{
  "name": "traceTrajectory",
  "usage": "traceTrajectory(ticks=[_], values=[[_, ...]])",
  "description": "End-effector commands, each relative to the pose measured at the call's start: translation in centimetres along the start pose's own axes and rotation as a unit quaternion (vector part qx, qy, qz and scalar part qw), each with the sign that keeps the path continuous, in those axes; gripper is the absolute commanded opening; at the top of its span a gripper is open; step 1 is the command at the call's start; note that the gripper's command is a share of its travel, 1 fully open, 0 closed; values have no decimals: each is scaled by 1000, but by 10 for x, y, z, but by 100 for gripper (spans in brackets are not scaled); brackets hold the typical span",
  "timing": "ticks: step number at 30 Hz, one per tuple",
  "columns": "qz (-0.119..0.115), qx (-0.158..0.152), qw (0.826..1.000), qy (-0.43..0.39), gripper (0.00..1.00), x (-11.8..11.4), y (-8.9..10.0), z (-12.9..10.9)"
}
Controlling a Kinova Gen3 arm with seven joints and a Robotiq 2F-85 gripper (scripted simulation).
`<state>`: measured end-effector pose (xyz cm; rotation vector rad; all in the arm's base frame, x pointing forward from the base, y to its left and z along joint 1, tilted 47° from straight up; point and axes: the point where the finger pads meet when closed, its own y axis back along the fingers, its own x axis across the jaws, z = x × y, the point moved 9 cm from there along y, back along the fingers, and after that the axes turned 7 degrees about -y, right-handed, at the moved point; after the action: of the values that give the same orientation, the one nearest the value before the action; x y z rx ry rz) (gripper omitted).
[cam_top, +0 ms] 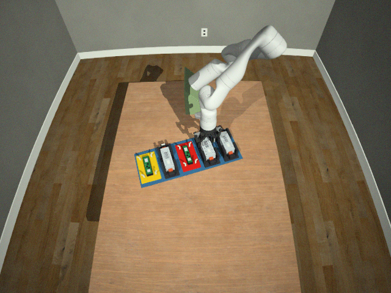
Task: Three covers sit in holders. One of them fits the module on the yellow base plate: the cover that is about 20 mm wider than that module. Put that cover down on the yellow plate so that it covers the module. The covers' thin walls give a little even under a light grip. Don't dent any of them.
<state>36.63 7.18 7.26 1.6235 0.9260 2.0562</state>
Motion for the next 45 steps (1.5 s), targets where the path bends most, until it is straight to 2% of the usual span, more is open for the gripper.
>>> traceTrajectory(ticks=[1, 21, 45], values=[[0, -1, 1000, 0, 100, 0, 1, 0], [0, -1, 1000, 0, 100, 0, 1, 0], [0, -1, 1000, 0, 100, 0, -16, 0]])
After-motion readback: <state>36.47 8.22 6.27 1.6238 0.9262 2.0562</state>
